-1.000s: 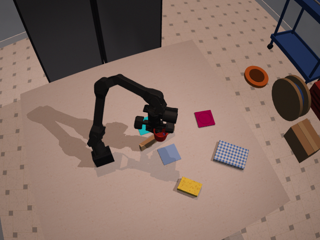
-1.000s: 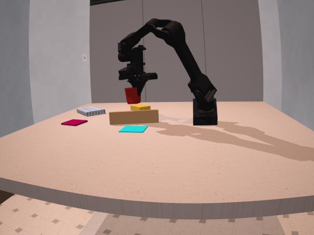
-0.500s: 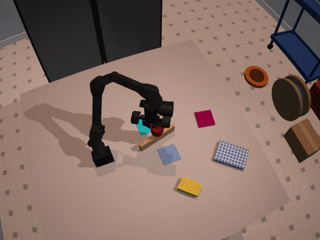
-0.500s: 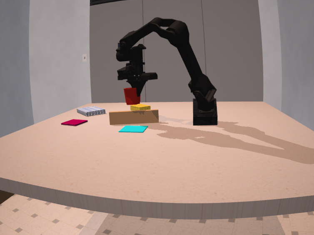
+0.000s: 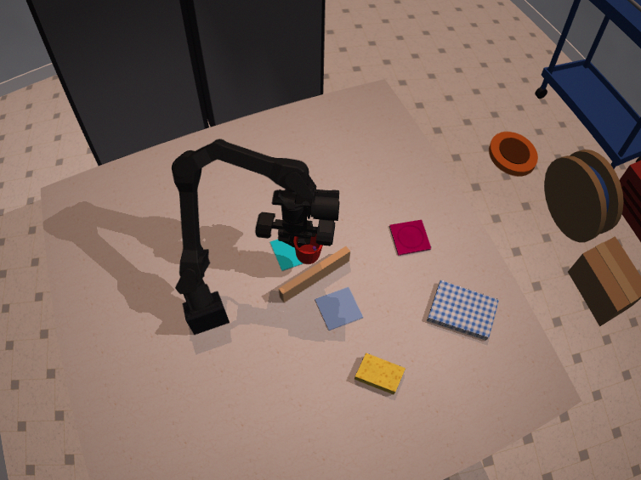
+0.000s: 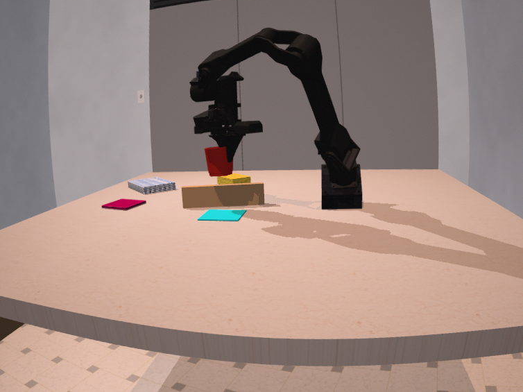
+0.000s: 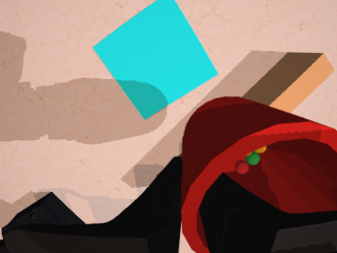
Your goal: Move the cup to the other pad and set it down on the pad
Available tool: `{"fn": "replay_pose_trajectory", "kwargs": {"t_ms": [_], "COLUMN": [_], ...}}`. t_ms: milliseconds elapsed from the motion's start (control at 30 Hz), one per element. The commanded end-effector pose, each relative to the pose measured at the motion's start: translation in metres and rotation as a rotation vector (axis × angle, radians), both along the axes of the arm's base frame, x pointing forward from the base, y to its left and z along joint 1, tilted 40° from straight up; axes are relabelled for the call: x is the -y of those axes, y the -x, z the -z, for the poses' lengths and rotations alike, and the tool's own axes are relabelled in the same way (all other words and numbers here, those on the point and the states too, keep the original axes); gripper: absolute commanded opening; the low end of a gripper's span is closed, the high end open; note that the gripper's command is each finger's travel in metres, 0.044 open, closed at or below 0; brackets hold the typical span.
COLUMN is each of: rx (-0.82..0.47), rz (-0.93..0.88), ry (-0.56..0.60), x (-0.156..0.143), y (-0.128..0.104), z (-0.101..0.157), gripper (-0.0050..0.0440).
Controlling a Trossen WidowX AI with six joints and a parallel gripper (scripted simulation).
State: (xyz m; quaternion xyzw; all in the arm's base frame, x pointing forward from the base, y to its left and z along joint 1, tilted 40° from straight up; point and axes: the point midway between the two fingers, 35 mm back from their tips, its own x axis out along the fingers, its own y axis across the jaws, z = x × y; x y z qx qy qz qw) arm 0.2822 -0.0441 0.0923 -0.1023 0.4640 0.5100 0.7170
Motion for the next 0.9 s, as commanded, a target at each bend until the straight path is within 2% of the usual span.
{"fn": "replay_pose_trajectory", "kwargs": {"t_ms": [0,867], "rx": [0.013,0.013], "rz": [0.002,0.002], "ry": [0.001,-0.002], "x": [-0.008,-0.050], "y": [0.001,0.012], "z": [-0.010,-0.045], "gripper": [0.0000,0.0000]}}
